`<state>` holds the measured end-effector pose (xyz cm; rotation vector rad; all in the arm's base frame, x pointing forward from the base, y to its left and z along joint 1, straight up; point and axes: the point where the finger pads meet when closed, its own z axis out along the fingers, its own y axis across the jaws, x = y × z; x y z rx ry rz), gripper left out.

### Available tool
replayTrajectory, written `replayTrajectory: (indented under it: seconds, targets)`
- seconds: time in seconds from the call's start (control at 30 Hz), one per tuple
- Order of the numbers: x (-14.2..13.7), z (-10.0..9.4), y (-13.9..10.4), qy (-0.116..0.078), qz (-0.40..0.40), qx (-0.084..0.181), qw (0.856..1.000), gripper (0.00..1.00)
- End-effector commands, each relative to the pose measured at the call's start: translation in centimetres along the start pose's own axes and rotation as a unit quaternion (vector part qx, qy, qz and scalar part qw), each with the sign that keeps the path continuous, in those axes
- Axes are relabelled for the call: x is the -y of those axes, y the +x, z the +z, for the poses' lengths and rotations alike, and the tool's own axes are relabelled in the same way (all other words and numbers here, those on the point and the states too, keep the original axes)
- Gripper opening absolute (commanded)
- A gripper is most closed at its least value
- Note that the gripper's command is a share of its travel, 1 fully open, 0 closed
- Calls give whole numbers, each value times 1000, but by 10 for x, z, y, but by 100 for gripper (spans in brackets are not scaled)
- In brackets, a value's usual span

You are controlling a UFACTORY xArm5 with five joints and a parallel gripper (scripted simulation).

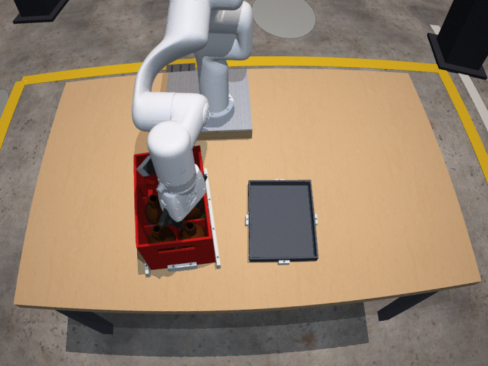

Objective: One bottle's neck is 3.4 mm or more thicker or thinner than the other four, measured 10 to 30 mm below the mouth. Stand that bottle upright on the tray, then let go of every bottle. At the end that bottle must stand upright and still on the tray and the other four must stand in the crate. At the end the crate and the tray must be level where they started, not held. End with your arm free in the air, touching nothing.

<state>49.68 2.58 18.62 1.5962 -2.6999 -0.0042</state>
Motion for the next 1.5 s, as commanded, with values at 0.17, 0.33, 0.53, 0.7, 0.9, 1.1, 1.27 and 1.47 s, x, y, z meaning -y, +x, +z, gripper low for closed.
replayTrajectory:
  seconds: [0.17, 0.33, 0.53, 0.7, 0.9, 1.1, 1.27, 1.47]
  targets:
    - [1, 8, -1, 2, 0, 1, 1000, 65]
    - [1, 12, -1, 2, 0, 1, 1000, 65]
    - [1, 20, -1, 2, 0, 1, 1000, 65]
    - [1, 26, -1, 2, 0, 1, 1000, 65]
    - [1, 31, -1, 2, 0, 1, 1000, 65]
    - [1, 35, -1, 2, 0, 1, 1000, 65]
    - [1, 36, -1, 2, 0, 1, 1000, 65]
    - [1, 37, -1, 2, 0, 1, 1000, 65]
